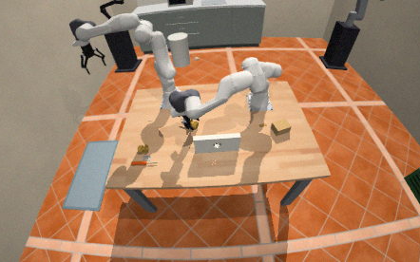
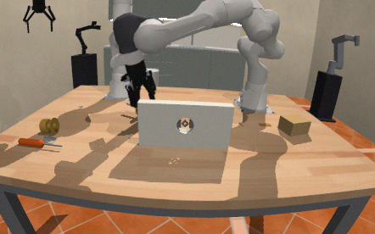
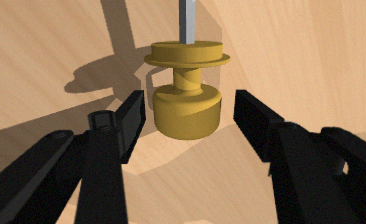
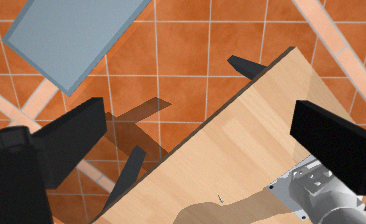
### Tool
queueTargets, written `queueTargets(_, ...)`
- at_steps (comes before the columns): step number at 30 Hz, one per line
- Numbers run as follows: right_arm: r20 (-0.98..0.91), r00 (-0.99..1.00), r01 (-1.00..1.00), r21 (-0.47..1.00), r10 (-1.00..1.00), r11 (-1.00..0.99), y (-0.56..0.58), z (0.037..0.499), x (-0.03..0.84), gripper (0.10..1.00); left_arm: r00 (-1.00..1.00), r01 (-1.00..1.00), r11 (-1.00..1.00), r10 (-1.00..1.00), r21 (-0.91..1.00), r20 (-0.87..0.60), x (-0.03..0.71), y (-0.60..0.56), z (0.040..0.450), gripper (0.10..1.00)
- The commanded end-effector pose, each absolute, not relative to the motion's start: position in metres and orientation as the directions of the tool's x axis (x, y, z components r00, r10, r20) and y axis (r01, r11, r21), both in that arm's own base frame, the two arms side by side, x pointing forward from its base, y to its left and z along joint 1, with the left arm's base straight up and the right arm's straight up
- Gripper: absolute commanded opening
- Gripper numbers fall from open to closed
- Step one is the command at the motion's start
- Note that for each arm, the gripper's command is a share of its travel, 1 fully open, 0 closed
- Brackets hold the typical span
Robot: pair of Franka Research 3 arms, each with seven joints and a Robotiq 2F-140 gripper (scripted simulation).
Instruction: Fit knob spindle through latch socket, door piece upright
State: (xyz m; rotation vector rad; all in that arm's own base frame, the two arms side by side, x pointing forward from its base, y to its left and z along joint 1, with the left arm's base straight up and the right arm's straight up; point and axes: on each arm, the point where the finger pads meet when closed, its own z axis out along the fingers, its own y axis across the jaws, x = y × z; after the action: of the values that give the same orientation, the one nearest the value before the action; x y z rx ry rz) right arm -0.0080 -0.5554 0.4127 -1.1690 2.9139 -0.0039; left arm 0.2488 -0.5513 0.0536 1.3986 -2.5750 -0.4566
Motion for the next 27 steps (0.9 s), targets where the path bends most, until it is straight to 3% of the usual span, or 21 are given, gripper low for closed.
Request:
queueTargets(1,0.000,-0.720,-0.694,0.000,-0.694,0.720,-0.5544,0.4130,-0.0101,1.000,-0.535,-0.793,0.506,-0.845,0.341,0.009,0.2504,-0.5531,0.0532,0.567)
queueTargets(8,0.000,-0.720,-0.694,0.000,-0.694,0.720,-0.5544,0.4130,-0.0101,1.000,-0.535,-0.793,0.506,-0.845,0.341,0.009,0.2504,-0.5531,0.0532,0.567)
queueTargets(9,0.000,-0.720,-0.694,0.000,-0.694,0.720,-0.5544,0.4130,-0.0101,1.000,-0.535,-0.793,0.506,-0.845,0.341,0.009,0.2504,-0.5531,0.0532,0.418)
queueTargets(27,0.000,-0.720,-0.694,0.000,-0.694,0.720,-0.5544,0.4130,-0.0101,1.000,-0.535,-0.793,0.506,-0.845,0.341,0.009,0.2504,-0.5531,0.0532,0.418)
